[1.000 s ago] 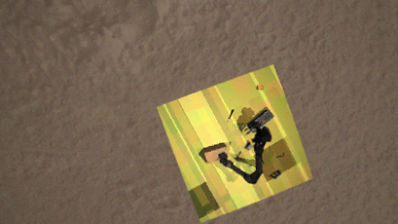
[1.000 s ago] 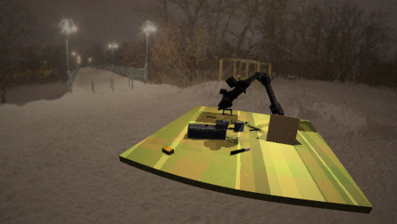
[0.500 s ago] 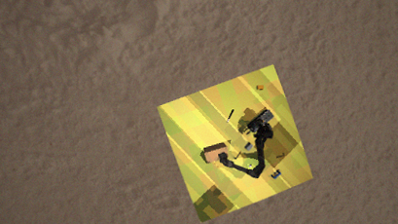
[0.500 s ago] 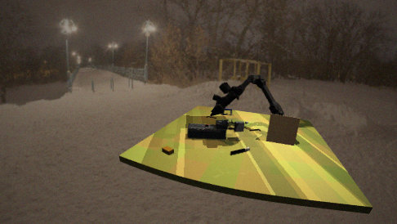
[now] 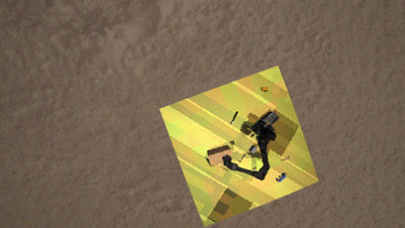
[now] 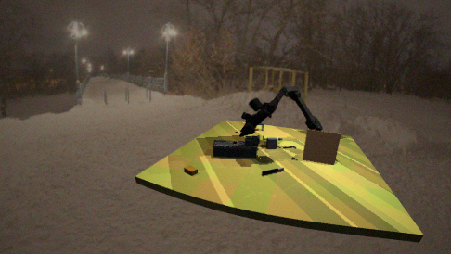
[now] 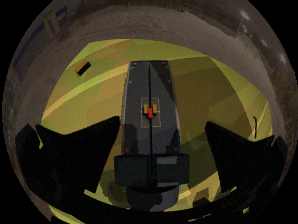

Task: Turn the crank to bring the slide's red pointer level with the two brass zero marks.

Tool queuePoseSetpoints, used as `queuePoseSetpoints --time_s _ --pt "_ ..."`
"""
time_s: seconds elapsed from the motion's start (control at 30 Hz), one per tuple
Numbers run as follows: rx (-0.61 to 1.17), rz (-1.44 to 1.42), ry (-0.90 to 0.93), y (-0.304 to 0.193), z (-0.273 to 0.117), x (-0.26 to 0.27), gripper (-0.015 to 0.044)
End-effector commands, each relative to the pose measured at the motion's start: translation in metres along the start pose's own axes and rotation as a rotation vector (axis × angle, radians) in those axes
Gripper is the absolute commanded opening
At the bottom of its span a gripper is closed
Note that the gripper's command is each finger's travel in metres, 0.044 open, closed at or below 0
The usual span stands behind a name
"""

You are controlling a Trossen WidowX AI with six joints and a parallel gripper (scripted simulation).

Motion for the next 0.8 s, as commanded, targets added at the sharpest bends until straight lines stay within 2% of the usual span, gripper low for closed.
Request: queuePoseSetpoints --time_s 0.0,0.17,0.43,0.77 --pt "-0.002 -0.005 0.006 0.000 0.000 0.000 0.0440" --pt "-0.001 -0.004 0.006 0.004 -0.003 0.001 0.0440" --pt "-0.001 0.002 0.002 0.045 -0.047 0.006 0.0440" --pt "-0.002 -0.021 0.030 0.017 -0.083 -0.002 0.0440"
Point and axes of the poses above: the point midway between the two fingers, 35 mm back from their tips, its own z axis out along the fingers, its own x axis across the jaws, y = z × x, the point moved 7 cm from there along -z, back along the fingers, and after that the axes turned 8 degrees about z, right-handed, at the moved point
